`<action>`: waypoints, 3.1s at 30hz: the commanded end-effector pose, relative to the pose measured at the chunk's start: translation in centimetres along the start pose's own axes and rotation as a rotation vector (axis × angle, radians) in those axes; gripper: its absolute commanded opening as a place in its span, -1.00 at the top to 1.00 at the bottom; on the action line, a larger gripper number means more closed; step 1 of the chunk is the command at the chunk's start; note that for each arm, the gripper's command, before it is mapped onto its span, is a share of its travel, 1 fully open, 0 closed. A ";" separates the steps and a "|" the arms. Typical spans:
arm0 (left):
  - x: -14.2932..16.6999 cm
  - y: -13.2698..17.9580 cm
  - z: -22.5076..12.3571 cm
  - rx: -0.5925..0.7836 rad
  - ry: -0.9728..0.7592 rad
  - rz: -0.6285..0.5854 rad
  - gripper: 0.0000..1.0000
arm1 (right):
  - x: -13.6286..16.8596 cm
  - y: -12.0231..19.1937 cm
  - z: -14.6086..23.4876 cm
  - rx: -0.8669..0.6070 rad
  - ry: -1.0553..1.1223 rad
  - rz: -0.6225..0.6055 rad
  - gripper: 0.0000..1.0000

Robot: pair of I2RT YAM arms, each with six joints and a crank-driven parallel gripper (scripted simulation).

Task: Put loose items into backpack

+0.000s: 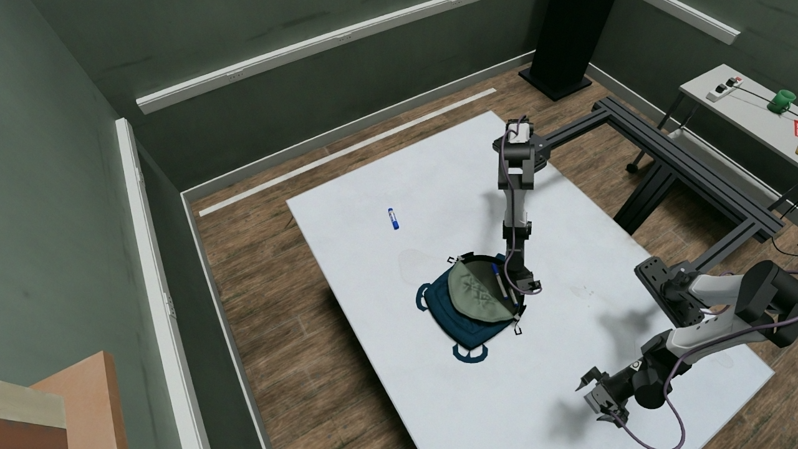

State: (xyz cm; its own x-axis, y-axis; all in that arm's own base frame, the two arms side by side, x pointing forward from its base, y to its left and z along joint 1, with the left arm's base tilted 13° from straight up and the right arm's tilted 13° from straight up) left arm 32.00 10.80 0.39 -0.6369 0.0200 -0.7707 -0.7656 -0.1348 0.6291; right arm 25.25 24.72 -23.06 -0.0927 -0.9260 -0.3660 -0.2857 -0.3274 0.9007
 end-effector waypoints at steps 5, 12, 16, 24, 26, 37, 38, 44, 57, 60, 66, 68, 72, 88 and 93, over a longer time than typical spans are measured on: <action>-0.5 0.0 -0.1 0.002 -0.003 -0.014 -0.80 | -0.5 0.1 -0.1 0.004 0.006 -0.013 0.65; -0.5 0.0 -0.1 0.002 -0.003 -0.014 -0.80 | -0.5 0.1 -0.1 0.004 0.006 -0.013 0.65; -0.5 0.0 -0.1 0.002 -0.003 -0.014 -0.80 | -0.5 0.1 -0.1 0.004 0.006 -0.013 0.65; -0.5 0.0 -0.1 0.002 -0.003 -0.014 -0.80 | -0.5 0.1 -0.1 0.004 0.006 -0.013 0.65; -0.5 0.0 -0.1 0.002 -0.003 -0.014 -0.80 | -0.5 0.1 -0.1 0.004 0.006 -0.013 0.65; -0.5 0.0 -0.1 0.002 -0.003 -0.014 -0.80 | -0.5 0.1 -0.1 0.004 0.006 -0.013 0.72; -0.5 0.0 -0.1 0.002 -0.003 -0.014 -0.80 | -0.5 0.1 -0.1 0.004 0.006 -0.013 0.72; -0.5 0.0 -0.1 0.002 -0.003 -0.014 -0.80 | -0.5 0.1 -0.1 0.004 0.006 -0.013 0.41; -0.5 0.0 -0.1 0.002 -0.003 -0.014 -0.80 | -1.8 1.7 -0.3 0.009 0.007 -0.017 0.41; -0.5 0.0 -0.1 0.002 -0.003 -0.014 -0.80 | -2.0 2.2 -0.3 0.008 0.007 -0.015 0.41; -0.5 0.0 -0.1 0.002 -0.003 -0.014 -0.80 | -2.5 2.4 -0.7 0.014 0.004 -0.022 0.41; -0.5 0.0 -0.1 0.002 -0.003 -0.014 -0.80 | -2.3 2.7 -0.3 0.006 0.007 -0.015 0.41; -0.5 0.0 -0.1 0.002 -0.003 -0.014 -0.80 | -2.7 3.2 -0.4 0.007 0.007 -0.015 0.41; -0.5 0.0 -0.1 0.002 -0.003 -0.014 -0.80 | -2.2 2.5 -0.5 0.003 0.006 -0.011 -0.50; -0.5 0.0 -0.1 0.002 -0.003 -0.014 -0.80 | -2.6 4.2 -0.7 0.008 0.002 -0.012 -0.50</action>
State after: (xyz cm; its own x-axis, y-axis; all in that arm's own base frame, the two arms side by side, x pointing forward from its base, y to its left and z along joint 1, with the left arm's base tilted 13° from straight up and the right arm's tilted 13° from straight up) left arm 32.00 10.80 0.39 -0.6369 0.0200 -0.7707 -0.7656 -0.1348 0.6291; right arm 24.58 24.88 -20.07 -0.0944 -0.9301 -0.3549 -0.2764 -0.3180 0.9069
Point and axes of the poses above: on each arm, the point where the finger pads meet when closed, its own y axis back along the fingers, its own z axis across the jaws, x = y × z, the point moved 6 cm from there along y, back along the fingers, and after that the axes turned 7 degrees about y, right-handed, at the moved point
